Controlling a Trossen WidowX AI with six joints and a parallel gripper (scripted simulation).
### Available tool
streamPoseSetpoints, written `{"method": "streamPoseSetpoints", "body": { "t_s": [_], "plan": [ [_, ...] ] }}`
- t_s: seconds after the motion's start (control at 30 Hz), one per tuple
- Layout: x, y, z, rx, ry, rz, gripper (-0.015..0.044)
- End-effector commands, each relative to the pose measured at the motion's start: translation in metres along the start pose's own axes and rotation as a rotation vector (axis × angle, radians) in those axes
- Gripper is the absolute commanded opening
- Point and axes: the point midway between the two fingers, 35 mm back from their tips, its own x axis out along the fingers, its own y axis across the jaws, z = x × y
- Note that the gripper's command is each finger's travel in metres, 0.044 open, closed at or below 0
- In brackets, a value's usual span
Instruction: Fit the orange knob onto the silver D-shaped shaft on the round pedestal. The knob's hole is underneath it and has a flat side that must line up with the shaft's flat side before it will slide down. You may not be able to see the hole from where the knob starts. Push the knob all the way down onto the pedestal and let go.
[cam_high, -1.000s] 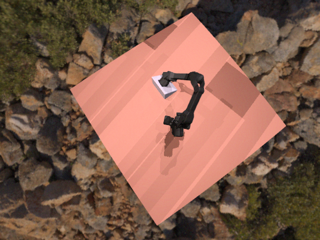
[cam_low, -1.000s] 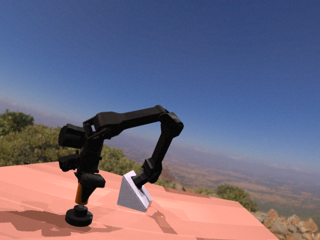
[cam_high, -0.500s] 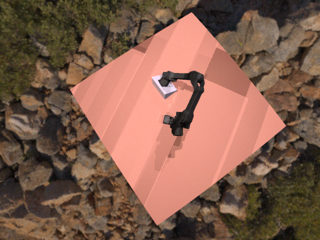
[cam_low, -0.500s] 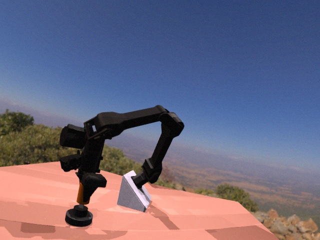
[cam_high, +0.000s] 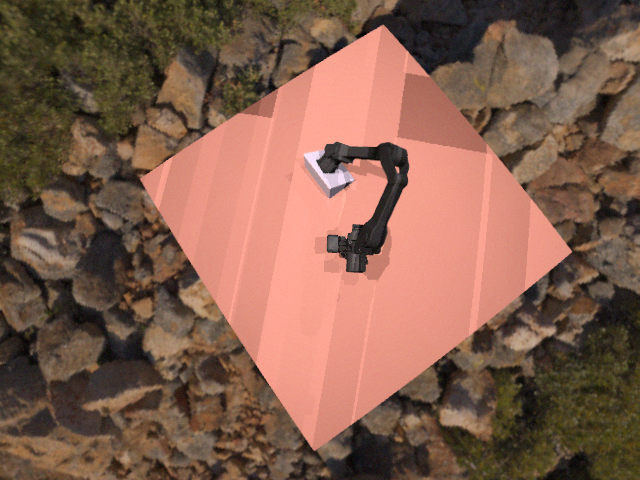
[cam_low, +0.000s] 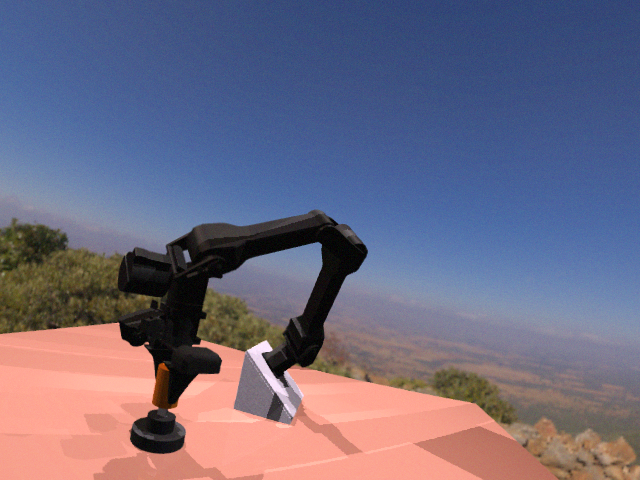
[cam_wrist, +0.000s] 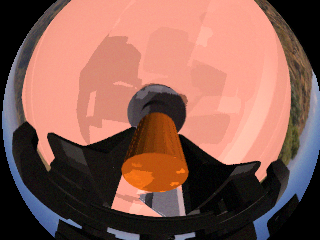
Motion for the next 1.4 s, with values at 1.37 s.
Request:
{"method": "streamPoseSetpoints", "body": {
  "t_s": [1.37],
  "plan": [
    [-0.0023, 0.0014, 0.0034, -0.018, -0.007, 0.0, 0.0]
  ]
}}
